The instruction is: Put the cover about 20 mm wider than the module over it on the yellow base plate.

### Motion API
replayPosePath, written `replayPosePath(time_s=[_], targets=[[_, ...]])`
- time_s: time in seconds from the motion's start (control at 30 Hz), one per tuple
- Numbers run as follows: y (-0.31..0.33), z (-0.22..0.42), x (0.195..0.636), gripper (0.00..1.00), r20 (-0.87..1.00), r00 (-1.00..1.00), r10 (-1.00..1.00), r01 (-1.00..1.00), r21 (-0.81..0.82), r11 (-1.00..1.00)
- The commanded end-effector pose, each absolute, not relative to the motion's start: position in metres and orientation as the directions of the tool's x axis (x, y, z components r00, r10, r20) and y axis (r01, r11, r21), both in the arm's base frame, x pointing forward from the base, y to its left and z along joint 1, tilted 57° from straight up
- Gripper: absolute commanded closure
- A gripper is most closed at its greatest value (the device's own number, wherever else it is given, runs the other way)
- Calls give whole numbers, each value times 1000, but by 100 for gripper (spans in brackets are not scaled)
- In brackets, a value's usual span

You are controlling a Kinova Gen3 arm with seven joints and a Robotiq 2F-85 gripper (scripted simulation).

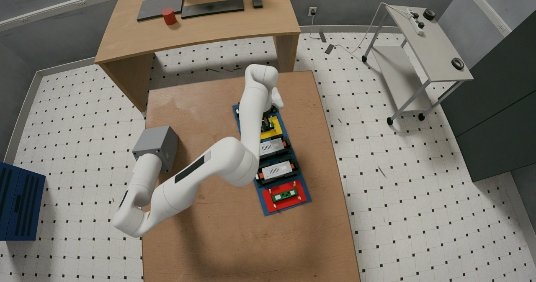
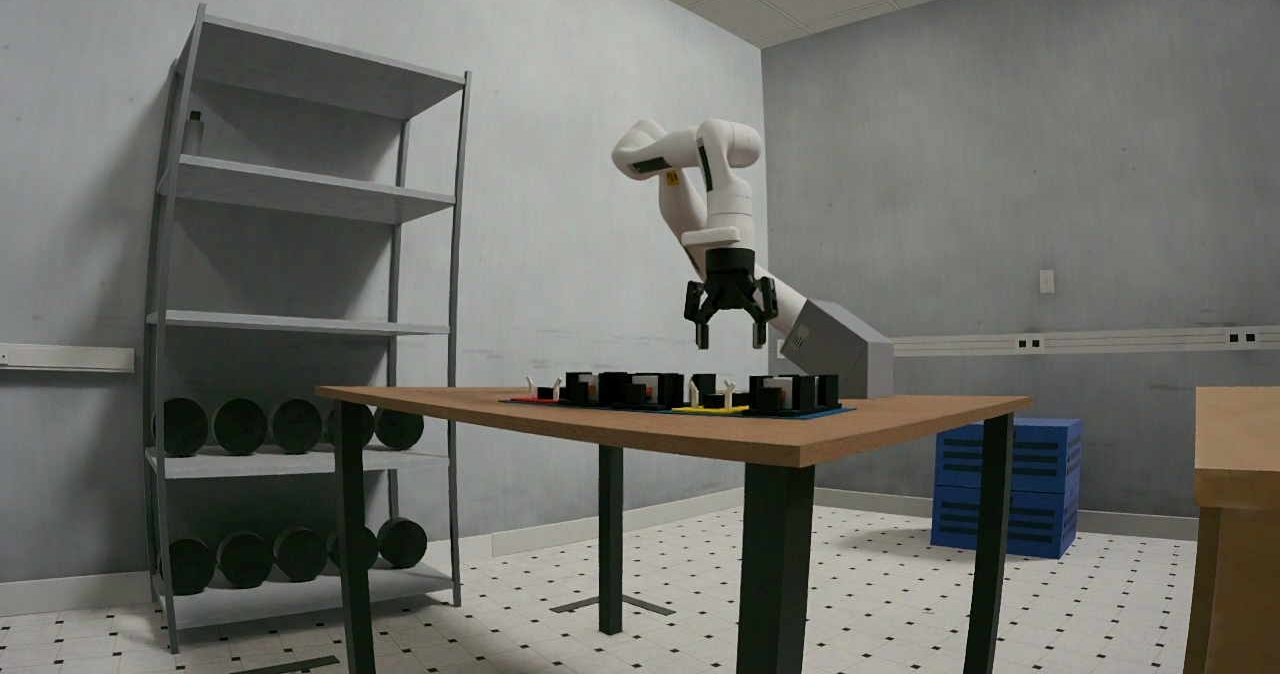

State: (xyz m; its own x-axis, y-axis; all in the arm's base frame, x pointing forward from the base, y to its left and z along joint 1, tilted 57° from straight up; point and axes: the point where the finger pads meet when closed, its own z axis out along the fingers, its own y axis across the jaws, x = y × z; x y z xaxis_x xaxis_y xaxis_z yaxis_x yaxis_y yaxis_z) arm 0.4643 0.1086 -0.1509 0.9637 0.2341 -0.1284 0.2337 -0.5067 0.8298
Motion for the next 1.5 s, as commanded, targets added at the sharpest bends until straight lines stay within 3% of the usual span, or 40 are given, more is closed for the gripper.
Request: replayPosePath(time_s=[0.0,1.47], targets=[[108,-152,465,0,-127,963,236,234,829,-508],[77,-172,470,0,-127,963,236,234,829,-508]])
